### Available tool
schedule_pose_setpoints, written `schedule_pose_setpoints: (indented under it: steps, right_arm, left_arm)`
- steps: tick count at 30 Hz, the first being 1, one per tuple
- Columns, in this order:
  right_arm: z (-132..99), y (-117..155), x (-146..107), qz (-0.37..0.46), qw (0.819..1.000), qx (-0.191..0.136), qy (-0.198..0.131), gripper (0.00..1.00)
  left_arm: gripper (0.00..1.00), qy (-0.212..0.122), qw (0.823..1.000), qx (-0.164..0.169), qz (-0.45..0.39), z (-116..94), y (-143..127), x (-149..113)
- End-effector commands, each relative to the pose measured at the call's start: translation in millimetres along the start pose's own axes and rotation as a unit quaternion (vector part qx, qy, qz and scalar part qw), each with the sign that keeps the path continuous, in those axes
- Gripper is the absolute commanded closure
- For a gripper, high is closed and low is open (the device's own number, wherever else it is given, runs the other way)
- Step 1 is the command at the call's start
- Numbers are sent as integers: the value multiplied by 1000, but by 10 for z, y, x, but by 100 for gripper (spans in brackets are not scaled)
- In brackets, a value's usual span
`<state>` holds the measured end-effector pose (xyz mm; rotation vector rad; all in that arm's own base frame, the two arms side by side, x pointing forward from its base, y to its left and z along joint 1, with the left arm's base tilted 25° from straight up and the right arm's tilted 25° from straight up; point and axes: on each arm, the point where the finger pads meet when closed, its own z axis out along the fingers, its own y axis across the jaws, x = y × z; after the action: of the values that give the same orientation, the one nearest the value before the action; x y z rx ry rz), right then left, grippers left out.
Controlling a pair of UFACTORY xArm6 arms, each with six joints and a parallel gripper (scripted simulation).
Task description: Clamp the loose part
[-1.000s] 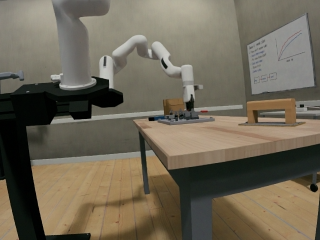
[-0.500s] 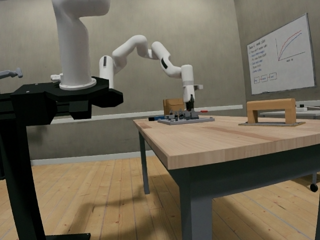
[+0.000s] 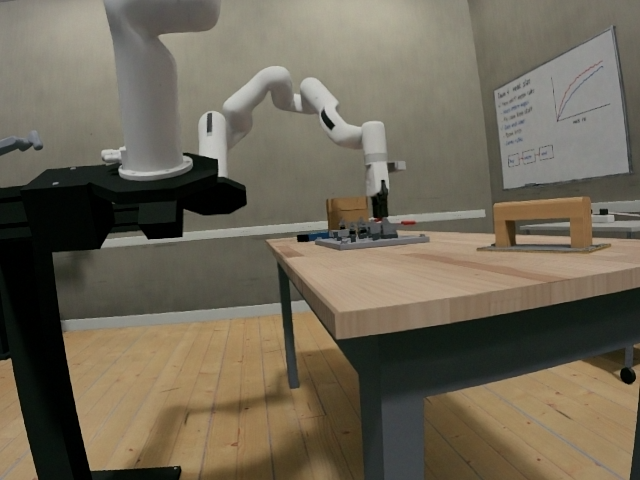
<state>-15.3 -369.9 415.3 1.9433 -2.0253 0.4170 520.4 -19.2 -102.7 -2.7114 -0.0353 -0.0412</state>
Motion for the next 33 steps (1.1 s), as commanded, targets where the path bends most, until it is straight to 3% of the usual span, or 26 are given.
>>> schedule_pose_setpoints:
  steps: [1, 9, 27, 28, 33]
  right_arm:
    - [-25, 0, 16, 0, 1000, 0, 4, 0]
    - [-25, 0, 16, 0, 1000, 0, 4, 0]
    - [-25, 0, 16, 0, 1000, 0, 4, 0]
    - [-25, 0, 16, 0, 1000, 0, 4, 0]
    - [-25, 0, 16, 0, 1000, 0, 4, 0]
  left_arm:
    - [52, 1, 1000, 0, 0, -113, 0, 10]
    - [52, 1, 1000, -1, 0, -343, 1, 11]
    - [52, 1, 1000, -1, 0, -360, 1, 11]
    - [100, 1, 1000, -1, 0, -360, 1, 11]
    - [100, 1, 1000, -1, 0, -360, 1, 13]
